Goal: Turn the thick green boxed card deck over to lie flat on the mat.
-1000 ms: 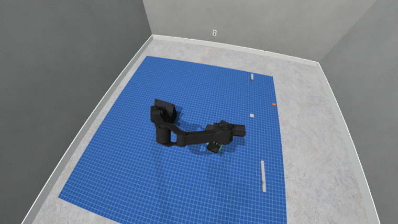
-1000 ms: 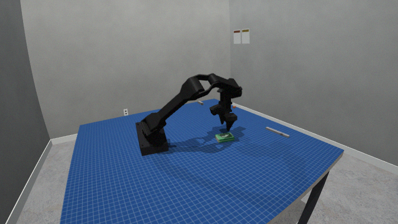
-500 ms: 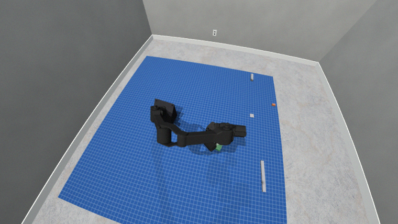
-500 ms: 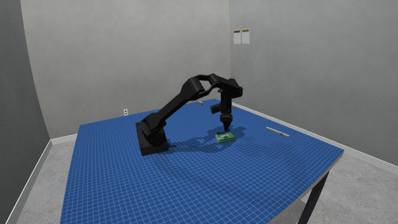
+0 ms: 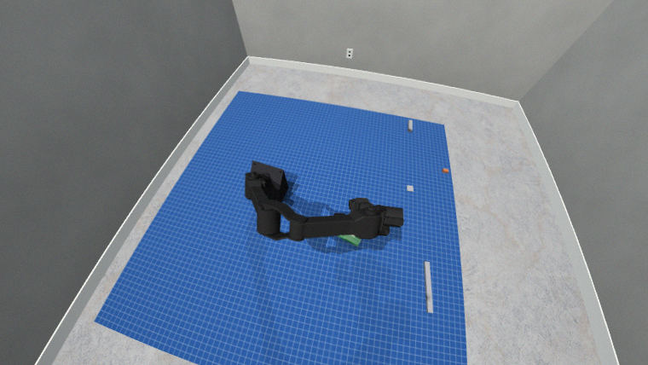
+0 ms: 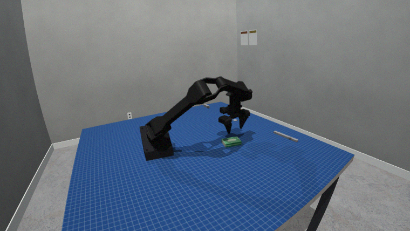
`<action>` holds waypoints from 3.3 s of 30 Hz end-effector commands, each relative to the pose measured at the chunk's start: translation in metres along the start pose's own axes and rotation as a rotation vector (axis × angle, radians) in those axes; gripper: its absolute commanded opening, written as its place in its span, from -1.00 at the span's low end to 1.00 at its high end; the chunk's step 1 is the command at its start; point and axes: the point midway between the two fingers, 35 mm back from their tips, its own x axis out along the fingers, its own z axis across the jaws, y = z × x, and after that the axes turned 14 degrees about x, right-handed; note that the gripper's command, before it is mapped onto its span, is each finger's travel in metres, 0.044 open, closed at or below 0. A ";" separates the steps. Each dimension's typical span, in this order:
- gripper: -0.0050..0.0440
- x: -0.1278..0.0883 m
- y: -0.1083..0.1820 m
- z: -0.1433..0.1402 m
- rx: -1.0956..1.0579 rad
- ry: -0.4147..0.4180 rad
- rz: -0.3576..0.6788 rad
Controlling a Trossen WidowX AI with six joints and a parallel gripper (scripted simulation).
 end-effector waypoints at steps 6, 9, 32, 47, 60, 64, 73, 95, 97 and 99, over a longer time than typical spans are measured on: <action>1.00 -0.004 0.006 -0.014 0.574 0.011 0.000; 1.00 -0.004 0.006 -0.017 0.744 0.016 -0.003; 1.00 -0.003 0.008 -0.026 1.962 -0.002 0.011; 0.77 -0.003 0.008 -0.026 1.998 -0.006 0.016; 0.77 -0.006 0.011 -0.025 2.001 -0.003 0.009; 0.77 -0.006 0.011 -0.025 2.001 -0.003 0.009; 0.77 -0.006 0.011 -0.025 2.001 -0.003 0.009; 0.77 0.008 0.010 -0.023 1.989 -0.006 0.023; 0.77 0.010 0.010 -0.023 1.988 -0.006 0.023; 0.77 0.010 0.010 -0.023 1.988 -0.006 0.023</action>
